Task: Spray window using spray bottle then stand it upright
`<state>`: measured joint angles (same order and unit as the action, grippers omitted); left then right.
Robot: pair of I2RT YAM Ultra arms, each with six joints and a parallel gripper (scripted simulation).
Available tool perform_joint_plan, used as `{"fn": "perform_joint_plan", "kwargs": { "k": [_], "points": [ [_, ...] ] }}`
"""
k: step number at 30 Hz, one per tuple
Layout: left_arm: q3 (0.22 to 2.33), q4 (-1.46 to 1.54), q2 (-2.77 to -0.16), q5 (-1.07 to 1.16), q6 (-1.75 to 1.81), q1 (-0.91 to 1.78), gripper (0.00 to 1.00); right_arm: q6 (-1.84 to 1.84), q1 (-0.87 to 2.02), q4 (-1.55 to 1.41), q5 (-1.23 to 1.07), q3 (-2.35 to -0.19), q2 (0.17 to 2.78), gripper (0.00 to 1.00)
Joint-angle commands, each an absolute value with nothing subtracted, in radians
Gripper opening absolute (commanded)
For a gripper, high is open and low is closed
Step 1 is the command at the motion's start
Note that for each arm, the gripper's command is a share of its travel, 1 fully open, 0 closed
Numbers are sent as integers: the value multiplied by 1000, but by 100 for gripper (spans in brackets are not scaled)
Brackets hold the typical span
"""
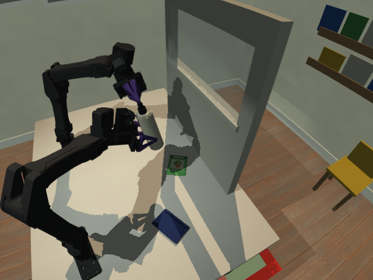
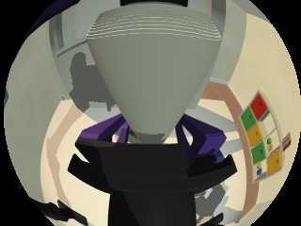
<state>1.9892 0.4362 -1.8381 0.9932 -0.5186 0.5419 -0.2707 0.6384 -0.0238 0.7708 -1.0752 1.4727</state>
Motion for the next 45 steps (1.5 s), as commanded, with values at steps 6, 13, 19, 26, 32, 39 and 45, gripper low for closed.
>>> {"fn": "perform_joint_plan", "kwargs": {
  "k": [6, 13, 19, 26, 32, 39, 45],
  "points": [
    [1950, 501, -1857, 969, -522, 537, 0, -244, 650, 61, 783, -1107, 1429, 0],
    [1947, 501, -1857, 969, -522, 538, 0, -244, 650, 60, 783, -1107, 1429, 0],
    [1947, 501, -1857, 969, -522, 538, 0, -244, 650, 60, 783, -1107, 1429, 0],
    [1951, 480, -1824, 979, -528, 520, 0, -244, 650, 61, 783, -1107, 1429, 0],
    [1940, 489, -1793, 1006, -536, 501, 0, -246, 643, 61, 781, -1106, 1429, 0],
    [1934, 499, -1802, 1016, -545, 485, 0, -254, 643, 61, 780, -1106, 1429, 0],
    [1928, 516, -1774, 1050, -558, 460, 0, -251, 643, 63, 781, -1107, 1430, 0]
  ]
}}
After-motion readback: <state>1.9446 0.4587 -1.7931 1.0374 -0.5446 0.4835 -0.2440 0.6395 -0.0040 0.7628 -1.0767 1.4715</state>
